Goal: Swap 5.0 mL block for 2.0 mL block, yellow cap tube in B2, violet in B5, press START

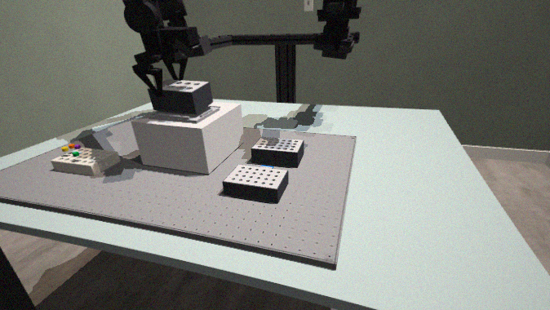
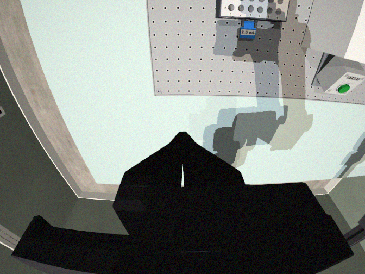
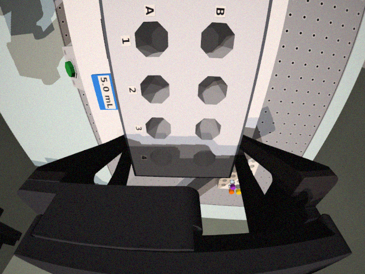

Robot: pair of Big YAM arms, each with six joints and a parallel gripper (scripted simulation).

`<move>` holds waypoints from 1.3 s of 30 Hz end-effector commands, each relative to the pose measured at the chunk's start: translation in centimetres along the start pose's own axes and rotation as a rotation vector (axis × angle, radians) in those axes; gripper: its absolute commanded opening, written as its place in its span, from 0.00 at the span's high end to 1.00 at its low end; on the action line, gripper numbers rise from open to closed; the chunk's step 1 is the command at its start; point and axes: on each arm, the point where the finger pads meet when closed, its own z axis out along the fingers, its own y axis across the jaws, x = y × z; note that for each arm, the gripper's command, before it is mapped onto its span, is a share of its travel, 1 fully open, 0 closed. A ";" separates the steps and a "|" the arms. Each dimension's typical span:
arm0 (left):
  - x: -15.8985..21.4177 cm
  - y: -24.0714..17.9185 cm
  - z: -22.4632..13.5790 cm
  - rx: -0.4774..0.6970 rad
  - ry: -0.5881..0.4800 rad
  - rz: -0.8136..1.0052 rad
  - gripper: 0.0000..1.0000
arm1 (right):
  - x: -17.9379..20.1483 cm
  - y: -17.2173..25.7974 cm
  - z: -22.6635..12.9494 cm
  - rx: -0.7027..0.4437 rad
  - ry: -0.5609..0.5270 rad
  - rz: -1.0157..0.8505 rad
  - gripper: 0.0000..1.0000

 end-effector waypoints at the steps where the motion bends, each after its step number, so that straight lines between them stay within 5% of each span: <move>1: -1.3 -0.1 -0.8 -0.001 -0.019 0.024 1.00 | -2.4 -2.9 -6.6 0.110 -0.076 -0.019 1.00; 39: -1.3 -0.1 -0.7 0.000 -0.022 0.025 1.00 | -2.2 -1.9 -6.2 0.122 -0.076 -0.006 1.00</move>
